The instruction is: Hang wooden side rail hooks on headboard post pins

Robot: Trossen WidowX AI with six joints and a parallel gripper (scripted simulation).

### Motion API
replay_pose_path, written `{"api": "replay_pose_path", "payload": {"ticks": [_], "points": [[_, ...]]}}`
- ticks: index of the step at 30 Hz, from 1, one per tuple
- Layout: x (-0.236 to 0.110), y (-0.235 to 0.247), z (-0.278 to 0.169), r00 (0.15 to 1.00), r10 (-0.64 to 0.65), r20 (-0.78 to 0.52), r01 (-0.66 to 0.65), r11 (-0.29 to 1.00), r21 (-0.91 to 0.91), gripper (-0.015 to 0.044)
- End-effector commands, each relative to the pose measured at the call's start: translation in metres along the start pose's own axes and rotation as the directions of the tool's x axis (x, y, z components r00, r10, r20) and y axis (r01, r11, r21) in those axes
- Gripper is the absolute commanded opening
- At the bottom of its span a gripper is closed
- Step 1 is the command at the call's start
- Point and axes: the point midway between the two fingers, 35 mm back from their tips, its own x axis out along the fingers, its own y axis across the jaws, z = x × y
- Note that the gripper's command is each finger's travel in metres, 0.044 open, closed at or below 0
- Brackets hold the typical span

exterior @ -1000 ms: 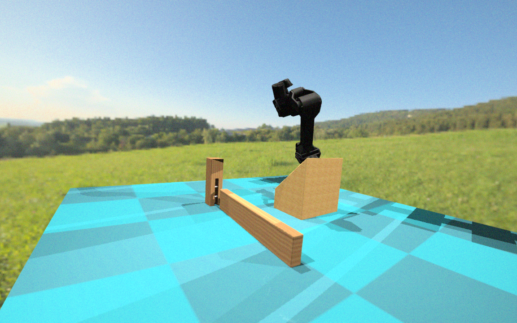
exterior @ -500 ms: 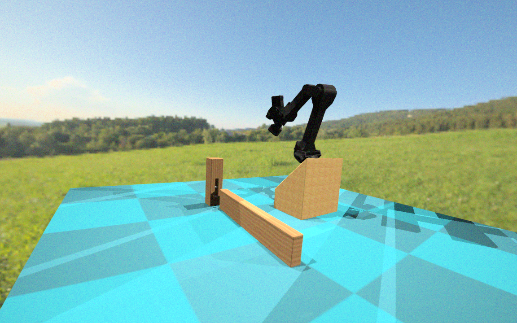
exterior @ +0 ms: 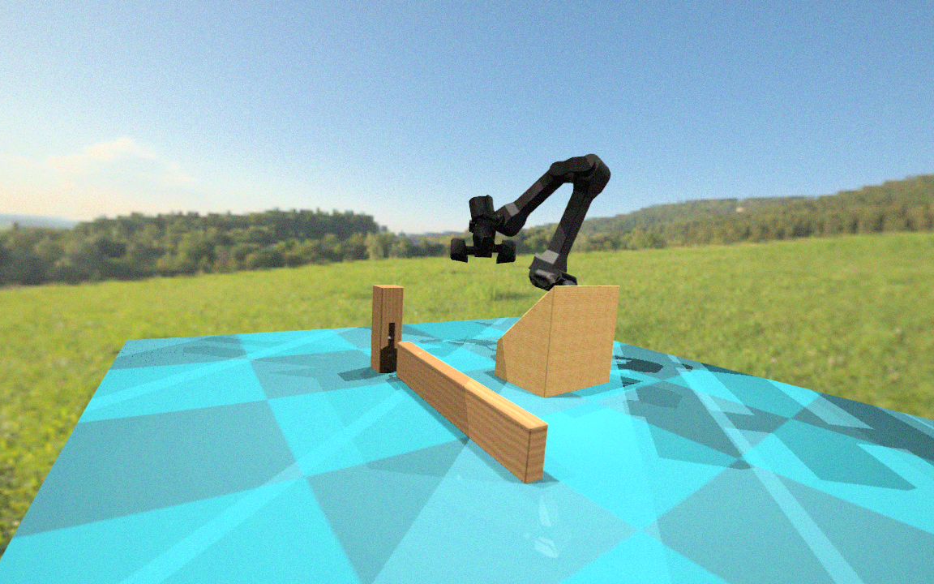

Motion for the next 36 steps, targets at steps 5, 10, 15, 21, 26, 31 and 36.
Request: {"api": "replay_pose_path", "payload": {"ticks": [5, 10, 15, 21, 26, 31, 36], "points": [[-0.036, 0.064, -0.095, 0.94, 0.194, -0.281, -0.038, 0.877, 0.478, 0.044], [-0.069, 0.089, -0.129, 0.879, 0.282, -0.385, 0.043, 0.758, 0.651, 0.044], [-0.109, 0.108, -0.16, 0.803, 0.359, -0.475, 0.171, 0.626, 0.761, 0.044], [-0.163, 0.119, -0.19, 0.701, 0.436, -0.564, 0.359, 0.468, 0.807, 0.044], [-0.21, 0.12, -0.21, 0.611, 0.49, -0.622, 0.519, 0.345, 0.782, 0.044], [-0.257, 0.113, -0.225, 0.519, 0.535, -0.666, 0.668, 0.232, 0.707, 0.044], [-0.301, 0.098, -0.235, 0.428, 0.576, -0.697, 0.794, 0.129, 0.594, 0.044]]}}
